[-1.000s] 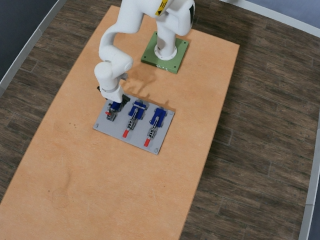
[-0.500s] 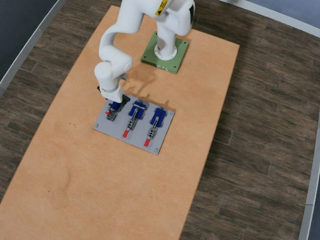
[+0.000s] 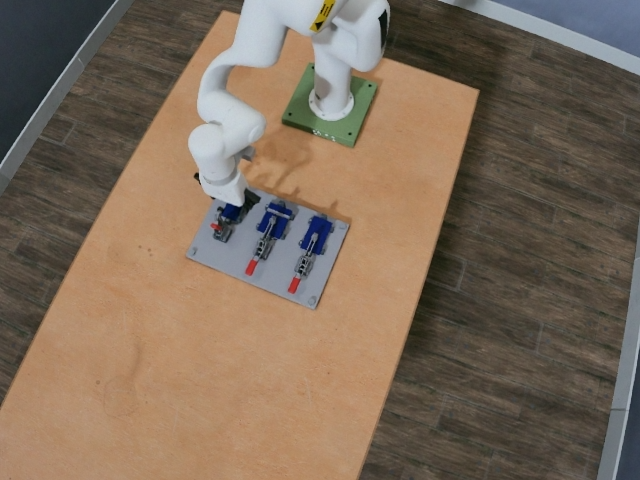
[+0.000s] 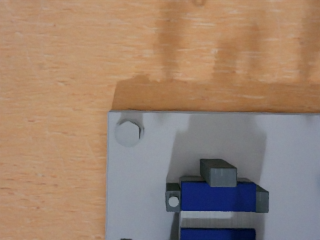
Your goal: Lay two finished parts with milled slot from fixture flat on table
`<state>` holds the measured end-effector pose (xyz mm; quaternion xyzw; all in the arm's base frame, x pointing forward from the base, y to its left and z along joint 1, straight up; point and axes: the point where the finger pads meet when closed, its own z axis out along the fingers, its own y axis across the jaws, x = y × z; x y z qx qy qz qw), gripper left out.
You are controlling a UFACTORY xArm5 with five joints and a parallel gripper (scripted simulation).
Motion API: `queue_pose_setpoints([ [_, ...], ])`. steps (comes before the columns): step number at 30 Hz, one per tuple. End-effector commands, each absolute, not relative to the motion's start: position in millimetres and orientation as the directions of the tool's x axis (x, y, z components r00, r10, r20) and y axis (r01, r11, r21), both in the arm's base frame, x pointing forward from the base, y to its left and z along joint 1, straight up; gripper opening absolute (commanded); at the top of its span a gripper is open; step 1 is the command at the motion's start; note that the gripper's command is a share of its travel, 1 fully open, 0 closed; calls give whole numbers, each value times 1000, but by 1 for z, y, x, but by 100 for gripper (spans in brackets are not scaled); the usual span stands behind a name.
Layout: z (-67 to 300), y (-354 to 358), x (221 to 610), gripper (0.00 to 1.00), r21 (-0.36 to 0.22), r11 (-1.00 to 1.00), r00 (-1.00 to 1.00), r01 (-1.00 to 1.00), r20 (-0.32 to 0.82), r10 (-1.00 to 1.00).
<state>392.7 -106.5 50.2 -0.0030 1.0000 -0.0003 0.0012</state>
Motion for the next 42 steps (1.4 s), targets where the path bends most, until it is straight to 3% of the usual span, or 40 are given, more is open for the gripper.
queue_pose_setpoints([
  [1,51,-107,394,100,-2,1000,-1000,-6,-5,-6],
  [42,34,-107,394,100,-2,1000,-1000,-6,-5,-6],
])
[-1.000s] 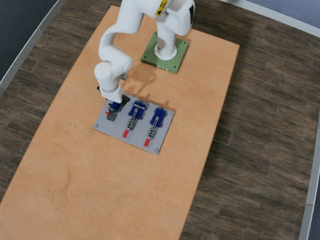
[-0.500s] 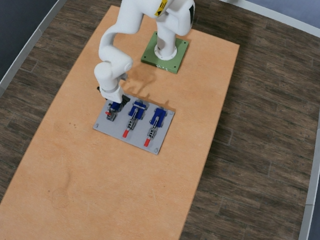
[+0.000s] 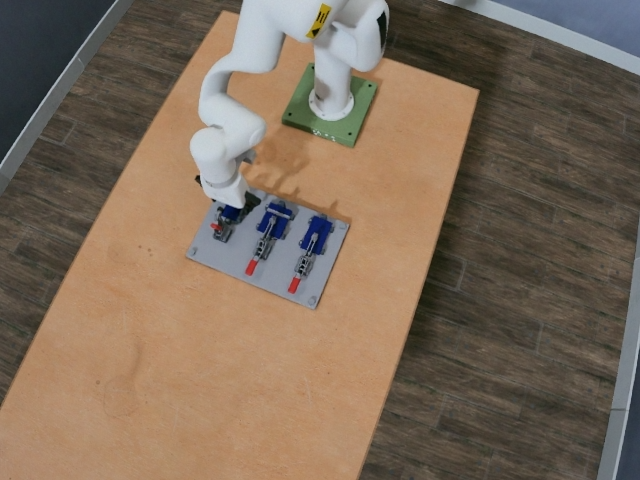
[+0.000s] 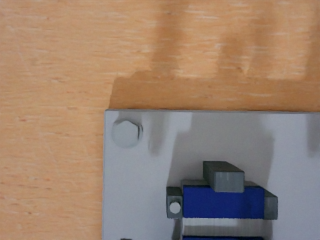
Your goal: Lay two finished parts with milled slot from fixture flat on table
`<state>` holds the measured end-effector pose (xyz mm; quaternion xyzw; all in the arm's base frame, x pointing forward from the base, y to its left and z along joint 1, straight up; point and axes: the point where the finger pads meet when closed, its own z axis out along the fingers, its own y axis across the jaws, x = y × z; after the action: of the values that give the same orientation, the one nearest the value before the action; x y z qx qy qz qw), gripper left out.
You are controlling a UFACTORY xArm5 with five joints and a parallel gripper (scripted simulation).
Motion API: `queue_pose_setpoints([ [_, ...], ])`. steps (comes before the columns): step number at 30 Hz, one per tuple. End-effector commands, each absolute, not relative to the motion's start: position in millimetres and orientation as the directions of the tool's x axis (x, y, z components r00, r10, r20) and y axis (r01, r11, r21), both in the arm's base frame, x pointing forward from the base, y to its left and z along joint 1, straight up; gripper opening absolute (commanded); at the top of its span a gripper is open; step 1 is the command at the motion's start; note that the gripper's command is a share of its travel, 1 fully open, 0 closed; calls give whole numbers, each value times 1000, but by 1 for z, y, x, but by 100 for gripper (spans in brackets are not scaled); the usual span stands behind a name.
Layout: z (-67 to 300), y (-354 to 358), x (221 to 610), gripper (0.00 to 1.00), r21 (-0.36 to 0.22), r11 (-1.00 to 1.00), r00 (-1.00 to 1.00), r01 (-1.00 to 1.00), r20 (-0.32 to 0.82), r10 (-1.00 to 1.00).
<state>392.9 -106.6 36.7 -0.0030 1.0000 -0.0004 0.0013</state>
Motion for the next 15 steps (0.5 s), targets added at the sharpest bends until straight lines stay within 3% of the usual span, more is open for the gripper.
queue_pose_setpoints([
  [1,32,-107,394,100,-2,1000,-1000,-6,-5,-6],
  [15,18,-107,394,100,-2,1000,-1000,-6,-5,-6],
])
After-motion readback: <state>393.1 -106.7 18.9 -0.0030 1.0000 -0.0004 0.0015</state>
